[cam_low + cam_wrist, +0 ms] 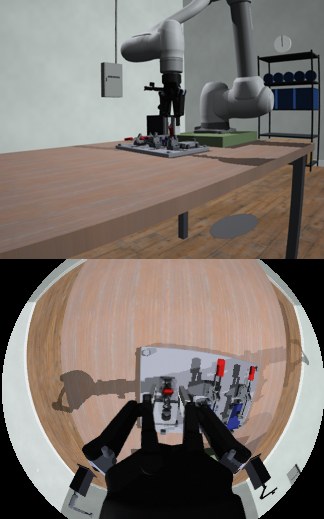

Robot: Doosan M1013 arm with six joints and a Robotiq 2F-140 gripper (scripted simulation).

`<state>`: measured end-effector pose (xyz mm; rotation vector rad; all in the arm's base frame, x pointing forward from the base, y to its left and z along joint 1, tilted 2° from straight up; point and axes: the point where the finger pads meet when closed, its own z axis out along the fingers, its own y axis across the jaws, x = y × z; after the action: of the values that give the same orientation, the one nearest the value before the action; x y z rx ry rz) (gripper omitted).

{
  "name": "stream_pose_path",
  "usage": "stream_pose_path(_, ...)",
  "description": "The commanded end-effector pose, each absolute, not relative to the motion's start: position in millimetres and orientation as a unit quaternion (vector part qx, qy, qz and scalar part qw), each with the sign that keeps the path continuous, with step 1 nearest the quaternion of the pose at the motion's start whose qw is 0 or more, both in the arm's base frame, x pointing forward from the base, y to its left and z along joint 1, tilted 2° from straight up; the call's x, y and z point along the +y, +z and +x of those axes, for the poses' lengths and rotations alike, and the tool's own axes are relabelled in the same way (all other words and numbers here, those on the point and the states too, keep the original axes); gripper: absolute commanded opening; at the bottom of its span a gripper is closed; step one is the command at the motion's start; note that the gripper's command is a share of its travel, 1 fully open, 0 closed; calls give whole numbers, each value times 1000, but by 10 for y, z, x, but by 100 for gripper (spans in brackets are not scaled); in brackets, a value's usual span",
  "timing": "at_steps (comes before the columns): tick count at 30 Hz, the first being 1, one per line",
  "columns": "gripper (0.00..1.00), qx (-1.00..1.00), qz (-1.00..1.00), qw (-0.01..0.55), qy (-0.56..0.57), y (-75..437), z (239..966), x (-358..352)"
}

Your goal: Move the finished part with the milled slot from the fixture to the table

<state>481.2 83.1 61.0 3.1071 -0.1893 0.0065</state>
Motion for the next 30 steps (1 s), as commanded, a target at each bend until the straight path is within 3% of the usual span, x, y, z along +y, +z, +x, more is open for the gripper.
stream_pose_path(1, 28, -61, 998, 14, 2, 662, 4812, 832)
stream_pose_path(30, 28, -61, 998, 14, 2, 1038, 4811, 843)
